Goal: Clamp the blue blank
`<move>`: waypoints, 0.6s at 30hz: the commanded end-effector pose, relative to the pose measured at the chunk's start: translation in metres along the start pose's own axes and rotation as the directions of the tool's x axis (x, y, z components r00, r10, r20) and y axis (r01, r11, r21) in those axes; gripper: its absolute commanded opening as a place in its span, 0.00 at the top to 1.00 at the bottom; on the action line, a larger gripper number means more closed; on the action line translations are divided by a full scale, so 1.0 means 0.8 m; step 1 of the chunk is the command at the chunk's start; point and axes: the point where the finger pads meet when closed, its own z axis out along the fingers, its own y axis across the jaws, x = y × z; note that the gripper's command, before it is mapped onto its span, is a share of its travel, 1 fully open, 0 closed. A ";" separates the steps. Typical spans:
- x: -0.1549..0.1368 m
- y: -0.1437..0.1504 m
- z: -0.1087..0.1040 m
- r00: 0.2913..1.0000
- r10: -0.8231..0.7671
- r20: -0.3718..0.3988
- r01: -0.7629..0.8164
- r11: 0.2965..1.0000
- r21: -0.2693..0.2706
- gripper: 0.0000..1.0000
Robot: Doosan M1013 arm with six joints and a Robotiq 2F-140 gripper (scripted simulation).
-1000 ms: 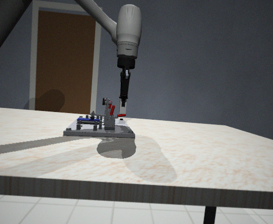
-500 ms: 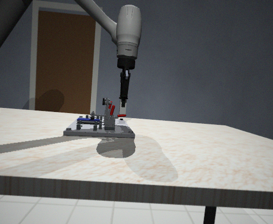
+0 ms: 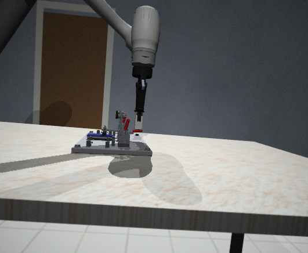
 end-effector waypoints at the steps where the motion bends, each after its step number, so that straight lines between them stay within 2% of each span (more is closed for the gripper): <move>1: 0.000 0.000 0.001 1.000 0.000 0.000 0.000 1.000 0.000 1.00; 18: 0.000 0.000 0.003 1.000 0.000 0.000 0.000 1.000 0.000 1.00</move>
